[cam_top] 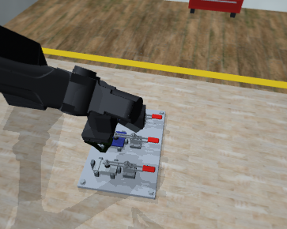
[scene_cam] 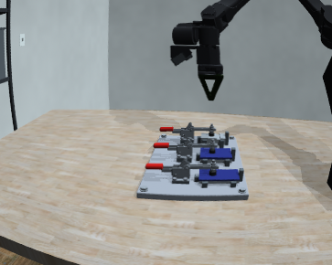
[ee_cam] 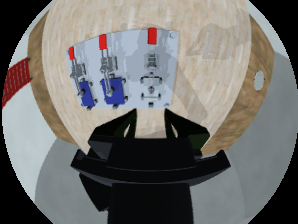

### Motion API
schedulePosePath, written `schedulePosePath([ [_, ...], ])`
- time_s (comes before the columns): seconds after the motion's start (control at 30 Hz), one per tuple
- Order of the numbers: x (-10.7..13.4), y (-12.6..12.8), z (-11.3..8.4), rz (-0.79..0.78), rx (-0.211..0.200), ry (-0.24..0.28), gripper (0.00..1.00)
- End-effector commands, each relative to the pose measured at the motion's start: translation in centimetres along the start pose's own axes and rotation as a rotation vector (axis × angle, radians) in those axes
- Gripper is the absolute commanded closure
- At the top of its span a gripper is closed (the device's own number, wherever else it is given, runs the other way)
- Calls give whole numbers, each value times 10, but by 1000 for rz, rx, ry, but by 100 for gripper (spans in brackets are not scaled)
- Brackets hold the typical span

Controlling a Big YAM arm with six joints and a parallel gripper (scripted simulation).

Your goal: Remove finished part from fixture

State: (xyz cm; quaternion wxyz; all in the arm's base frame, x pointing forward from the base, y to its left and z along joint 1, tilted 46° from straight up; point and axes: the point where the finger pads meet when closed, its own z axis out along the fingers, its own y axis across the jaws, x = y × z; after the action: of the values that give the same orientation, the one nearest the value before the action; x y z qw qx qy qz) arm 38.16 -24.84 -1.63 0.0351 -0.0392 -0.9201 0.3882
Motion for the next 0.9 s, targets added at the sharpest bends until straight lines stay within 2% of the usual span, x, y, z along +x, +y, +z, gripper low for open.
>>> schedulePosePath([
  [0.0, -29, 4, -6, 1, 4, -20, 55],
  [0.07, -29, 4, -6, 1, 4, -20, 55],
  [0.1, -30, -3, 1, 18, 4, -3, 55],
  [0.17, -48, 4, -7, 1, 5, -20, 55],
  [0.4, -95, 5, -9, 2, 5, -23, 55],
  [0.5, -107, -2, -2, 16, 5, -9, 55],
  [0.57, -118, 2, -6, 9, 5, -17, 55],
  [0.73, -128, 6, -10, 2, 4, -25, 55],
  [0.87, -129, 0, -4, 14, 4, -13, 55],
])
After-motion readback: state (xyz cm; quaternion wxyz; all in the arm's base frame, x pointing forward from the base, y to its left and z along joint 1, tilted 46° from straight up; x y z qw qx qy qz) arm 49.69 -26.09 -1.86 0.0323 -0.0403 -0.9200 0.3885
